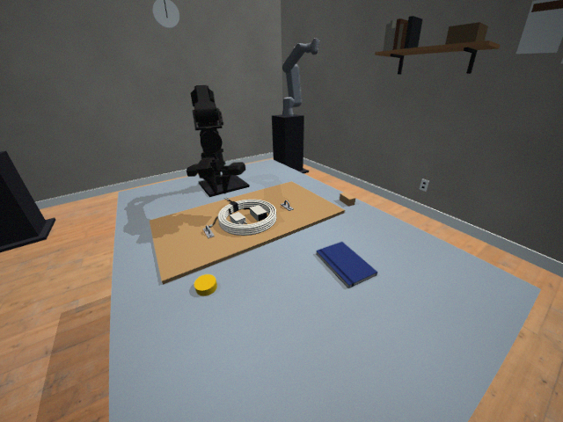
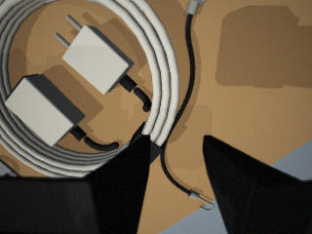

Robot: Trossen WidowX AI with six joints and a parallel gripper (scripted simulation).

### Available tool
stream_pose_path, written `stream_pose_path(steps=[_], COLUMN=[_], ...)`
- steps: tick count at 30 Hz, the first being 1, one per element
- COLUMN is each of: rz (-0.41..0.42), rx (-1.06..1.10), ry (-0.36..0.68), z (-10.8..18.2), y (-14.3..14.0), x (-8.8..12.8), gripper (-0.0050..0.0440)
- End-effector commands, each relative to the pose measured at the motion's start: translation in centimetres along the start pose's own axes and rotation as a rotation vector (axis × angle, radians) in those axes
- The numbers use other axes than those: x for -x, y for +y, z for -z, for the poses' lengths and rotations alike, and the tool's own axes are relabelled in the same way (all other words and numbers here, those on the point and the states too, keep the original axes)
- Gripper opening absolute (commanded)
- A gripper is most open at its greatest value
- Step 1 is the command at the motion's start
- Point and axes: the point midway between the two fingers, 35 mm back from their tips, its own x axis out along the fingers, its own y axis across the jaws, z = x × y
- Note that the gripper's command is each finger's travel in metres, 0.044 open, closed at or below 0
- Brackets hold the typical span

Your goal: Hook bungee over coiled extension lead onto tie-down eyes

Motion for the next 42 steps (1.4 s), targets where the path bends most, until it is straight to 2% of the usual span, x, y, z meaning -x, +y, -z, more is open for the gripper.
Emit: stream_pose_path(steps=[1, 36, 42], rz=[-0.001, 0.027, 0.026], rx=[0.112, 0.998, 1.053], ry=[-0.015, 0.054, 0.058], z=[1.3, 10.0, 10.5], y=[-0.1, -2.2, -2.3], x=[0.7, -0.1, -0.2], gripper=[0.015, 0.015, 0.015])
